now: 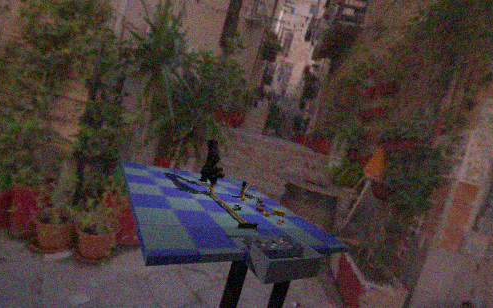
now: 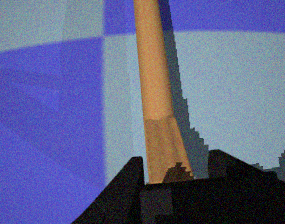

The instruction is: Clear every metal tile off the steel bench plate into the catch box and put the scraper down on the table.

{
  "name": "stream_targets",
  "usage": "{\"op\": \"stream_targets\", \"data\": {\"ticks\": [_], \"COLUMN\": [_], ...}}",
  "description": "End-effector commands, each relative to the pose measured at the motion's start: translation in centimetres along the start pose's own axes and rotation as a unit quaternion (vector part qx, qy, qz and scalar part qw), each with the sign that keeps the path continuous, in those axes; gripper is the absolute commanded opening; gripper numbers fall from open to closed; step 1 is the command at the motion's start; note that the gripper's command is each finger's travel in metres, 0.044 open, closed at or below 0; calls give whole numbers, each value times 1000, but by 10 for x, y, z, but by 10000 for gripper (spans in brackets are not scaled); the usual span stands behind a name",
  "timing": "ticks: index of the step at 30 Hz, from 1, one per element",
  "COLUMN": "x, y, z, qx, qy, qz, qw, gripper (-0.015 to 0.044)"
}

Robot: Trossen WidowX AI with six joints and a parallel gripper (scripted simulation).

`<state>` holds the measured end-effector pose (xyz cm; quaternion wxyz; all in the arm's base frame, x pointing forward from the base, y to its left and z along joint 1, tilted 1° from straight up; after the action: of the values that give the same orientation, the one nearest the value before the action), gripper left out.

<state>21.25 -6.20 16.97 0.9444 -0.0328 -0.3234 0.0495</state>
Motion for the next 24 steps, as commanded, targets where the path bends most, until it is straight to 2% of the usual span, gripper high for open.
{"op": "stream_targets", "data": {"ticks": [1,24], "x": [7,37], "y": [-3,-14], "z": [-1,-18], "qx": [-2,-4], "qy": [-5,-6], "qz": [0,-1], "qw": [1000,1000], "gripper": [0,0]}}
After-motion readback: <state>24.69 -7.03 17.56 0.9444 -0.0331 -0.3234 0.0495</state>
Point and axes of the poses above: the point midway between the two fingers, 35 mm back from their tips, its own z axis back along the fingers, its own y axis across the jaws, x = y × z, the point moved 10 cm from there along z, back along the fingers, and after that the axes turned 10 degrees about z, right-handed, at the moved point
